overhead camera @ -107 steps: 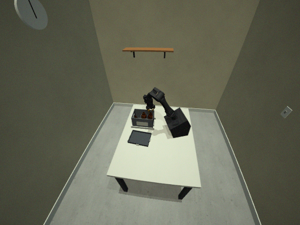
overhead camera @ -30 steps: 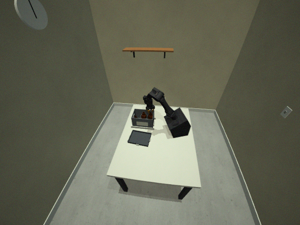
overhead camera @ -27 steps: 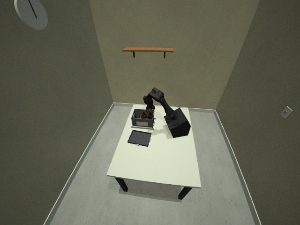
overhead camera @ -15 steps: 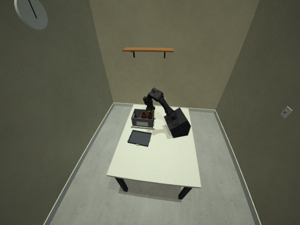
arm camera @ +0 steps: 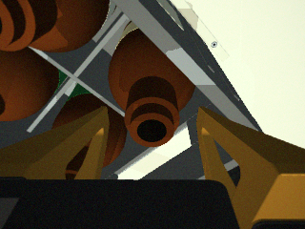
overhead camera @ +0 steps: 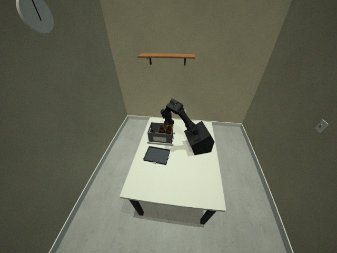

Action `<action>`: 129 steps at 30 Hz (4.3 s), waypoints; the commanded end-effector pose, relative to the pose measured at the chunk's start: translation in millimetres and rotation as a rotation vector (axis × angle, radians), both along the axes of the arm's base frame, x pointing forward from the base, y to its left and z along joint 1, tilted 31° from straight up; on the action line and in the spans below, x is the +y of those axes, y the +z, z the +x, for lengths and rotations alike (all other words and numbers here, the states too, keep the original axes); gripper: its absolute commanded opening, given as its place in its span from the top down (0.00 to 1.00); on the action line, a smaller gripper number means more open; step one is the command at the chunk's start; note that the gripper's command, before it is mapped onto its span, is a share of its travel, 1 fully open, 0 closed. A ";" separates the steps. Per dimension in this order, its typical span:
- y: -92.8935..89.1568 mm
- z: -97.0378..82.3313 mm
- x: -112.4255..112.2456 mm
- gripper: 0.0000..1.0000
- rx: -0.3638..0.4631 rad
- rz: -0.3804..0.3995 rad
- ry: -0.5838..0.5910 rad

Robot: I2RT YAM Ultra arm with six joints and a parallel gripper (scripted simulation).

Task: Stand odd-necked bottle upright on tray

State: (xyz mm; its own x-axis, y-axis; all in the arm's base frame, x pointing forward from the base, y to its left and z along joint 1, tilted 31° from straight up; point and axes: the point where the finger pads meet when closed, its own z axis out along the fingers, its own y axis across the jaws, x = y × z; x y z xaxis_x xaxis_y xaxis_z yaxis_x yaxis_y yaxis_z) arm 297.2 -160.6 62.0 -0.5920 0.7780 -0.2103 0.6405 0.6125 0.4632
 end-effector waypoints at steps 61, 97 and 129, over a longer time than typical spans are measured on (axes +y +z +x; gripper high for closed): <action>-10.1 -1.3 -1.8 1.00 0.010 -0.004 -0.009; -8.7 -0.5 -3.3 1.00 0.007 -0.007 -0.010; -8.7 -0.5 -3.3 1.00 0.007 -0.007 -0.010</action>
